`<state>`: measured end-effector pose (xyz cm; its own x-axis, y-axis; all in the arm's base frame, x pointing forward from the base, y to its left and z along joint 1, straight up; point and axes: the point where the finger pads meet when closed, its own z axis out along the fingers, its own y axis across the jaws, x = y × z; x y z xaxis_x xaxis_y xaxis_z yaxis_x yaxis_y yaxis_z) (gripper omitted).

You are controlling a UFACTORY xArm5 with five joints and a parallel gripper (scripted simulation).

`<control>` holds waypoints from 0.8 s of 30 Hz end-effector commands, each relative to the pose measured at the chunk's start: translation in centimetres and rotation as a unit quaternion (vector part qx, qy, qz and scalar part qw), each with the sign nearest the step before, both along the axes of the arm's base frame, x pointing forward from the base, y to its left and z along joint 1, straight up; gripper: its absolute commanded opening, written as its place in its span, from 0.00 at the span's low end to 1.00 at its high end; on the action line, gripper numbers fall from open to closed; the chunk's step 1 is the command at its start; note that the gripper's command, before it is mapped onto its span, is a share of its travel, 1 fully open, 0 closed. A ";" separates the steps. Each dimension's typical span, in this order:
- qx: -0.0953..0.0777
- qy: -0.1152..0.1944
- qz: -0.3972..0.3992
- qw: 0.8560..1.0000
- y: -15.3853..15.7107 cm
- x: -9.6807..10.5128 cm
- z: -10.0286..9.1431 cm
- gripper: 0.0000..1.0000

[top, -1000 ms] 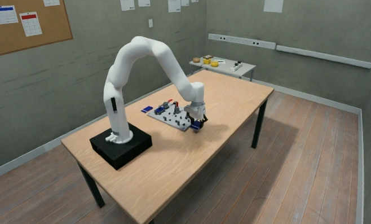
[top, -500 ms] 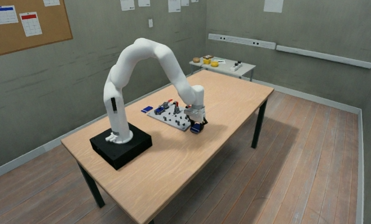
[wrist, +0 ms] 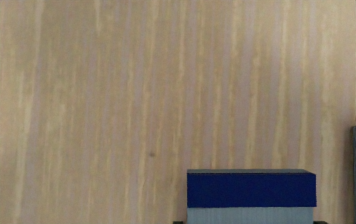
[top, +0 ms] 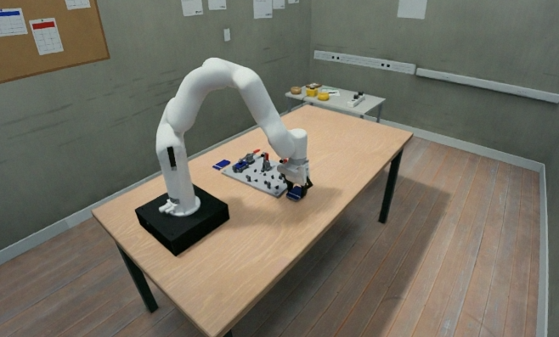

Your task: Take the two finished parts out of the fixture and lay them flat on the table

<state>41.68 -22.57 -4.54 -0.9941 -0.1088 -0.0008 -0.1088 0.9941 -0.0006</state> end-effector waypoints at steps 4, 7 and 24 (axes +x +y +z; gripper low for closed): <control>-0.001 -0.002 0.000 1.000 -0.1 0.1 0.1 0.00; -0.001 -0.002 0.000 1.000 -0.1 0.1 0.1 0.00; -0.001 -0.002 0.000 1.000 -0.1 0.1 -0.2 0.00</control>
<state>41.68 -22.57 -4.80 -0.9941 -0.1088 -0.0006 -0.1088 0.9941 -0.0005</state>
